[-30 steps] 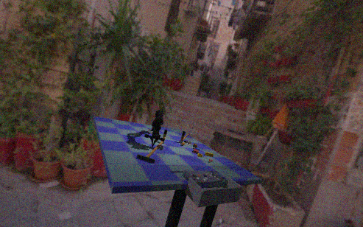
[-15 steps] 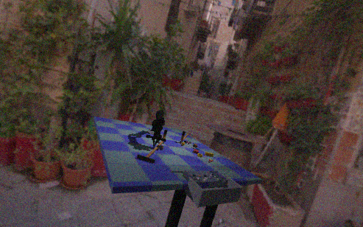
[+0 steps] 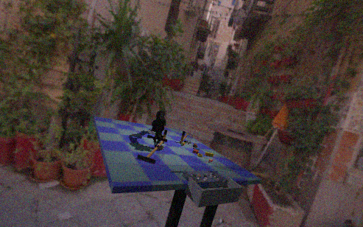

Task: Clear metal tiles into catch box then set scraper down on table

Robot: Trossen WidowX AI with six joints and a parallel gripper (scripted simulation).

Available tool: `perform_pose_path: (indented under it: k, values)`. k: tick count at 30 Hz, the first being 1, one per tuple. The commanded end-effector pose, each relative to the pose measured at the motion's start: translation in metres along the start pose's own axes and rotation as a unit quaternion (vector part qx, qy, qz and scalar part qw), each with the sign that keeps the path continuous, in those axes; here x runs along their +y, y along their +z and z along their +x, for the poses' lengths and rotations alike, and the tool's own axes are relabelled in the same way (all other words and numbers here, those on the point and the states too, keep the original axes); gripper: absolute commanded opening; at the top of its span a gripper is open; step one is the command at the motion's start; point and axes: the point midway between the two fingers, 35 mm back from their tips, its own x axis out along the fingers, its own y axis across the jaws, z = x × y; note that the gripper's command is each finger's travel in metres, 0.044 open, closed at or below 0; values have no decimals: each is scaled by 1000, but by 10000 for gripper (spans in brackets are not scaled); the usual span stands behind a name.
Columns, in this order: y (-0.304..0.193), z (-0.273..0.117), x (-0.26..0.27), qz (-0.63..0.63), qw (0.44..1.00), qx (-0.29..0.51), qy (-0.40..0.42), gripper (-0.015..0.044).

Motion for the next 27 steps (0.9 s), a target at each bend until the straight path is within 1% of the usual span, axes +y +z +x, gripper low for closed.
perform_pose_path:
  k: [1, 27]
  values:
    - [1, 3, 6, 0, 1000, -1, 1, 0]
    - [6, 4, 31, 1, 1000, -14, 4, 0]
